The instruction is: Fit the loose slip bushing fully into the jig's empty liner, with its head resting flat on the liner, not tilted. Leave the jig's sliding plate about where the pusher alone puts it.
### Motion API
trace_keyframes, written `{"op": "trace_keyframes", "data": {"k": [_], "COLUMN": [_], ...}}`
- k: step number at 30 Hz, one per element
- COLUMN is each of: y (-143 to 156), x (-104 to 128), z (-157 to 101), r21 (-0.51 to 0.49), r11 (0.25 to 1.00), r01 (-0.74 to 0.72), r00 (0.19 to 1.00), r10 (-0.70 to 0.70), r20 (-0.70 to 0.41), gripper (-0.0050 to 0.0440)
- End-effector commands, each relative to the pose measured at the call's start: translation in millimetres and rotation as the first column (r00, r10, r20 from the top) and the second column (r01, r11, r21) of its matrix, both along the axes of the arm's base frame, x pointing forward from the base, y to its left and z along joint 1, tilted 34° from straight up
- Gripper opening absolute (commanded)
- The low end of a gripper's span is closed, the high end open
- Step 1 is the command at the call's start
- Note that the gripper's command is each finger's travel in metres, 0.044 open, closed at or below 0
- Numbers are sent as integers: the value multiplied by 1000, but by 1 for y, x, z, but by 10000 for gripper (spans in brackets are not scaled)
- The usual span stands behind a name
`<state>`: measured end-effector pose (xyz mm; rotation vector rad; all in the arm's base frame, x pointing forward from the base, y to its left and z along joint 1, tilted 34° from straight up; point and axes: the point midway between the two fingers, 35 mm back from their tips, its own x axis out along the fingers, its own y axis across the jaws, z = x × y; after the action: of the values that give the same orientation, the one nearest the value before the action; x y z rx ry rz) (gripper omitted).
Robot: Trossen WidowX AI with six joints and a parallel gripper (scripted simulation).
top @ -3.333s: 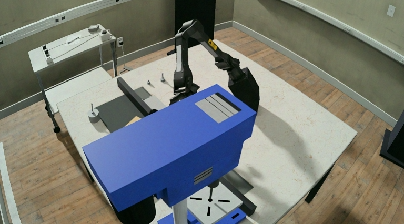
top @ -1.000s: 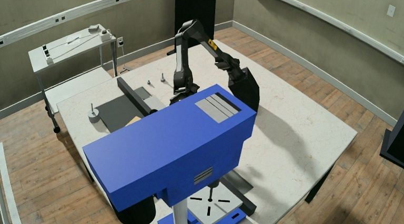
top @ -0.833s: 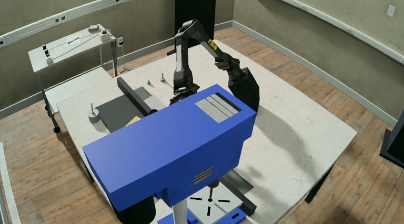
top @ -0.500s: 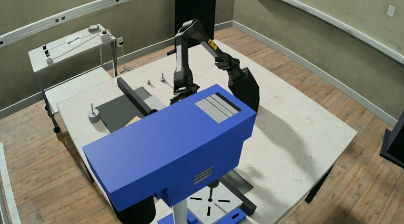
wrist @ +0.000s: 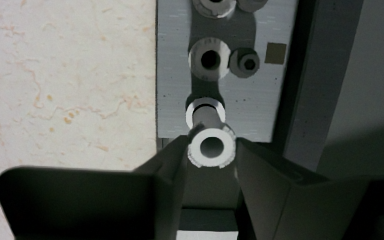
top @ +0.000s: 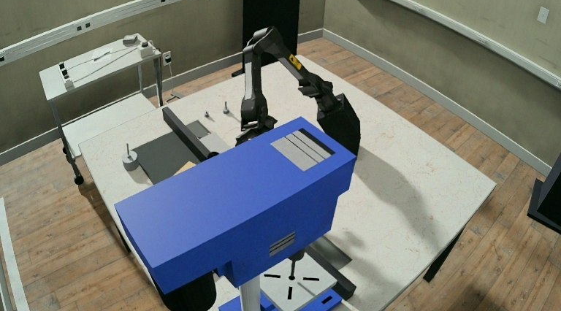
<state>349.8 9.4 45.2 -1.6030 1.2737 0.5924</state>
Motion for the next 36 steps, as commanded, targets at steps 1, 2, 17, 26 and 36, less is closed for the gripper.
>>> {"op": "trace_keyframes", "data": {"k": [1,2,17,26,36], "y": [1,1,-1,0,-5], "x": [4,4,5,4,4], "z": [8,8,2,4,-7], "r21": [8,8,6,10,3], "r11": [1000,1000,1000,1000,1000], "r01": [-3,-3,-6,-5,-4], "r00": [1000,1000,1000,1000,1000], "r10": [3,3,6,5,4], "r20": [25,25,15,25,4], "gripper": [-50,-50,-50,-50,-50]}}
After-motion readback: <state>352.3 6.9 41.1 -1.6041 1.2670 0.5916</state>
